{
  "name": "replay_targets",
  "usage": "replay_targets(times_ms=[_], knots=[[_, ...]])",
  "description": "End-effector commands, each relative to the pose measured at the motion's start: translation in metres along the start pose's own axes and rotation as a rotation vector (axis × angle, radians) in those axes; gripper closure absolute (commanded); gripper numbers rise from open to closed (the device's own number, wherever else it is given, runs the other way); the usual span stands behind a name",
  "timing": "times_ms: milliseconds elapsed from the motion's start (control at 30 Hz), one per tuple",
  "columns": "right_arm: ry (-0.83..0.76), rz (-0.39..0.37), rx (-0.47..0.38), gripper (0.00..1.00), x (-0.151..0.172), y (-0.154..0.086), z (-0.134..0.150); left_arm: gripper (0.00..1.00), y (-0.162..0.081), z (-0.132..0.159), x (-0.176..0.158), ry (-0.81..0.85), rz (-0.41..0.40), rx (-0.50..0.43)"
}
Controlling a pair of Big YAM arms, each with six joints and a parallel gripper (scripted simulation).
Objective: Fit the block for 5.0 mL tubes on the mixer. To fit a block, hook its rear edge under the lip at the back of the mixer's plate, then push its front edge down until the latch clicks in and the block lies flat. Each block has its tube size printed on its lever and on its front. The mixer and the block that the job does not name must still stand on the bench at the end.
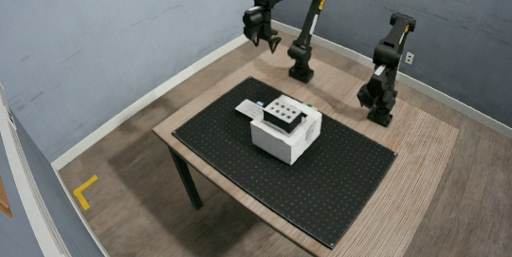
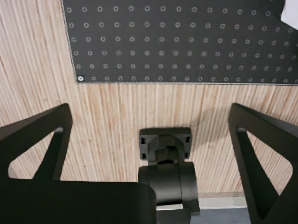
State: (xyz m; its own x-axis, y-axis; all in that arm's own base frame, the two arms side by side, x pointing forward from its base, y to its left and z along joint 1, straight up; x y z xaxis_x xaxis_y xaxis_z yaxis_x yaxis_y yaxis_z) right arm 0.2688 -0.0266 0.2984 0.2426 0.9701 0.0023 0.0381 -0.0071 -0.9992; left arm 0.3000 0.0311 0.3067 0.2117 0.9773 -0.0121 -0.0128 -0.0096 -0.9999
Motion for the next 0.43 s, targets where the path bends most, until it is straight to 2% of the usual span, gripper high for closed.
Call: replay_targets(times_ms=[0,100,400], knots=[[-0.038,0.006,0.055,0.0,-0.013,0.011,0.005,0.0,-0.012,-0.009,0.005,-0.011,-0.013,-0.045],[-0.031,0.009,0.067,0.0,-0.031,0.014,0.011,0.0,-0.007,-0.007,0.004,-0.011,-0.009,-0.034],[-0.031,0.009,0.067,0.0,-0.031,0.014,0.011,0.0,-0.007,-0.007,0.004,-0.011,-0.009,-0.034]])
Point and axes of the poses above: on each arm, the point where the finger pads meet when closed, its own y axis out along the fingers, its own x axis across the jaws, z = x × y, the point moved 2 cm from there along -y, back along the fingers, and after that the axes turned 11 degrees about y, right-handed, at the moved point
